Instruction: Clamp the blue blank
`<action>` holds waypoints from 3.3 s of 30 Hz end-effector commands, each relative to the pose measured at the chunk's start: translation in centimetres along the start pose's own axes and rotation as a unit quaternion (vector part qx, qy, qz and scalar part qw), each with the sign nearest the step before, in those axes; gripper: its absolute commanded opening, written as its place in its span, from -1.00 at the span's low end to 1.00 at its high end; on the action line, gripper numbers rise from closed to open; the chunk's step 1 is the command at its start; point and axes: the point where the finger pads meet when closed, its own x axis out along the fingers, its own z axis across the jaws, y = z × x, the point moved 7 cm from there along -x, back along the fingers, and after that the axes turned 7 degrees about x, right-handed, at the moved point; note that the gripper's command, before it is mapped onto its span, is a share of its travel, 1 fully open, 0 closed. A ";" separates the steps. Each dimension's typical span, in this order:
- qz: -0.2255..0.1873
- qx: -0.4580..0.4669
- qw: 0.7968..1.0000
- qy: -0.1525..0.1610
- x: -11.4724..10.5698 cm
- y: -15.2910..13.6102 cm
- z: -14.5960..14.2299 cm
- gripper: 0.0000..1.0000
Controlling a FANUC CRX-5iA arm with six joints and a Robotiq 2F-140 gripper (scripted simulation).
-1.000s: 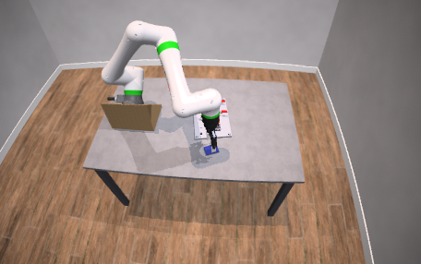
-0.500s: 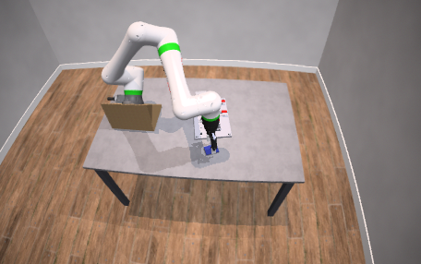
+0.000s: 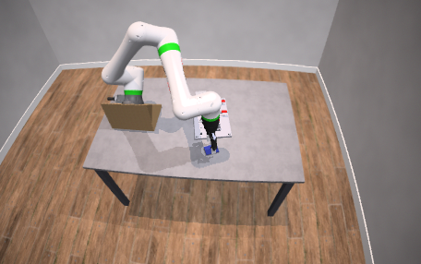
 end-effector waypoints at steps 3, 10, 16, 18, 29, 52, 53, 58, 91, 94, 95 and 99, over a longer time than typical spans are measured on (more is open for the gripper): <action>0.000 0.000 1.000 0.000 0.3 0.0 0.0 0.16; 0.000 0.000 1.000 0.000 1.4 0.0 0.0 0.16; 0.000 0.000 1.000 0.000 2.5 0.0 0.0 0.16; 0.000 0.000 1.000 0.000 2.7 0.0 0.0 0.16; 0.000 0.000 1.000 0.000 2.9 0.0 0.0 0.16; 0.000 0.000 1.000 0.000 2.9 0.0 0.0 -1.00; 0.000 0.000 1.000 0.000 2.9 0.0 0.0 -1.00; 0.000 0.000 1.000 0.000 2.9 0.0 0.0 -1.00; 0.000 0.000 1.000 0.000 2.8 0.0 0.0 -1.00; 0.000 0.000 1.000 0.000 2.5 0.0 0.0 -1.00; 0.000 0.000 1.000 0.000 2.3 0.0 0.0 -1.00; 0.000 0.000 1.000 0.000 1.3 0.0 0.0 -1.00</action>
